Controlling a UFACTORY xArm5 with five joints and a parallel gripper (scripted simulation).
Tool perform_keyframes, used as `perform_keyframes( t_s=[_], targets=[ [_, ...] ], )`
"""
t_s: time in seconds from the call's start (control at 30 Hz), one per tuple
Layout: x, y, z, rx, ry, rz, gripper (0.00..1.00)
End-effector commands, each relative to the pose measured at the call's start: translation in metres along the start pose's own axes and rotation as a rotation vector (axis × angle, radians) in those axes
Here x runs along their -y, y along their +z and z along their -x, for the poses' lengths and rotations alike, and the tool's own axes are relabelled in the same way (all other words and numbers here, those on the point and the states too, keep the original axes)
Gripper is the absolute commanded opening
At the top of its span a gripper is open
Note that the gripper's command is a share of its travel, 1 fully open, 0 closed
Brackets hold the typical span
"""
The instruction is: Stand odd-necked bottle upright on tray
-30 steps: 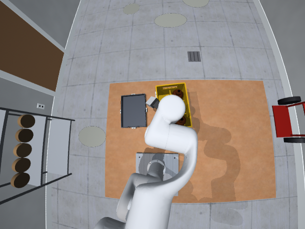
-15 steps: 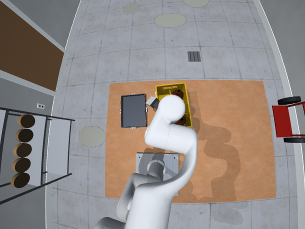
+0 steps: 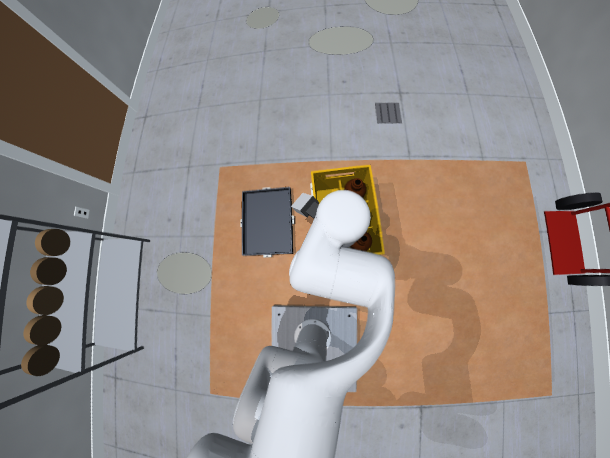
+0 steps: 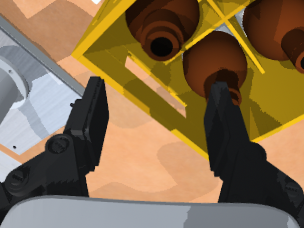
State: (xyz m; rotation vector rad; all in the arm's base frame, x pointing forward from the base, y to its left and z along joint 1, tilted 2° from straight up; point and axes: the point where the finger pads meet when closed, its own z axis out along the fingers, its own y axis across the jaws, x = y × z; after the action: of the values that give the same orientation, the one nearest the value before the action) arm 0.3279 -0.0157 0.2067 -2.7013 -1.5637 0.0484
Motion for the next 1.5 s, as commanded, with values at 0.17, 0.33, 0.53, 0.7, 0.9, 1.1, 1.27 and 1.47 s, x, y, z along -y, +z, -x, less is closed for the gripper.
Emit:
perform_keyframes(
  t_s=[0.17, 0.33, 0.53, 0.7, 0.9, 1.1, 1.27, 1.47],
  targets=[
    [-0.001, 0.004, -0.001, -0.001, 0.000, 0.003, 0.65],
    [-0.001, 0.009, -0.001, -0.001, 0.000, 0.003, 0.65],
    [-0.001, 0.017, -0.001, -0.001, 0.000, 0.003, 0.65],
    [-0.001, 0.021, -0.001, -0.001, 0.000, 0.003, 0.65],
    [-0.001, 0.029, -0.001, -0.001, 0.000, 0.003, 0.65],
    [-0.001, 0.035, 0.000, -0.001, 0.000, 0.003, 0.65],
    [-0.001, 0.037, 0.000, -0.001, 0.000, 0.003, 0.65],
    [-0.001, 0.039, 0.000, -0.001, 0.000, 0.003, 0.65]
  ],
)
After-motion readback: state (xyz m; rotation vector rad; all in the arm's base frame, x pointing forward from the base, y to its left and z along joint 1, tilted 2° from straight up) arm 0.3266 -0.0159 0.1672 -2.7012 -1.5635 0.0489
